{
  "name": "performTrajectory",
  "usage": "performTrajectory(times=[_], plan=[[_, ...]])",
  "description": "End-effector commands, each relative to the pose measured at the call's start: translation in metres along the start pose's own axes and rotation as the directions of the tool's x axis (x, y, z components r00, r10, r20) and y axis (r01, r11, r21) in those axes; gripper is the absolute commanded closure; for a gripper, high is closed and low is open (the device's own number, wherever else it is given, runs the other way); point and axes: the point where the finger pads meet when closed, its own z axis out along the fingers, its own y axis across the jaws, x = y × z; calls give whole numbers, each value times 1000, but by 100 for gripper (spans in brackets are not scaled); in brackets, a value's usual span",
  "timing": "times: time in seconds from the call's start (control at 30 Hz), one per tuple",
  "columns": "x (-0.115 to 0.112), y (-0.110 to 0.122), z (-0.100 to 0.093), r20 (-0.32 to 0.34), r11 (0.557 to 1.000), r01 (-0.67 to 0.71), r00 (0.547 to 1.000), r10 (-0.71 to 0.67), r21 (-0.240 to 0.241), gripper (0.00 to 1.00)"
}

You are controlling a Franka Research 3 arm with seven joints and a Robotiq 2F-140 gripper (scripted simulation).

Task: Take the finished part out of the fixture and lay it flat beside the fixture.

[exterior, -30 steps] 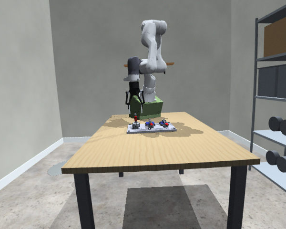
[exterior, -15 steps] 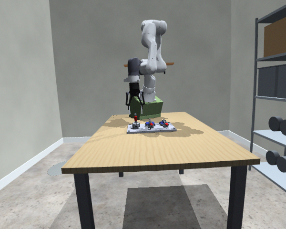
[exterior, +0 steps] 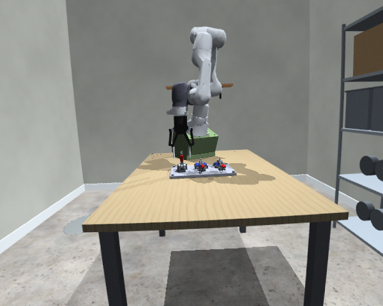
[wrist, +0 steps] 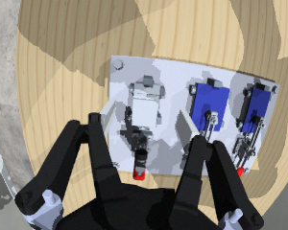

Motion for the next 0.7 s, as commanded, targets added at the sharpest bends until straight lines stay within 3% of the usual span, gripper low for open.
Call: performTrajectory(times=[0.0, 0.67], plan=[[-3, -2, 5, 30, 998, 62, 998, -62, -6, 42], [-3, -2, 12, 30, 998, 62, 998, -62, -6, 42]])
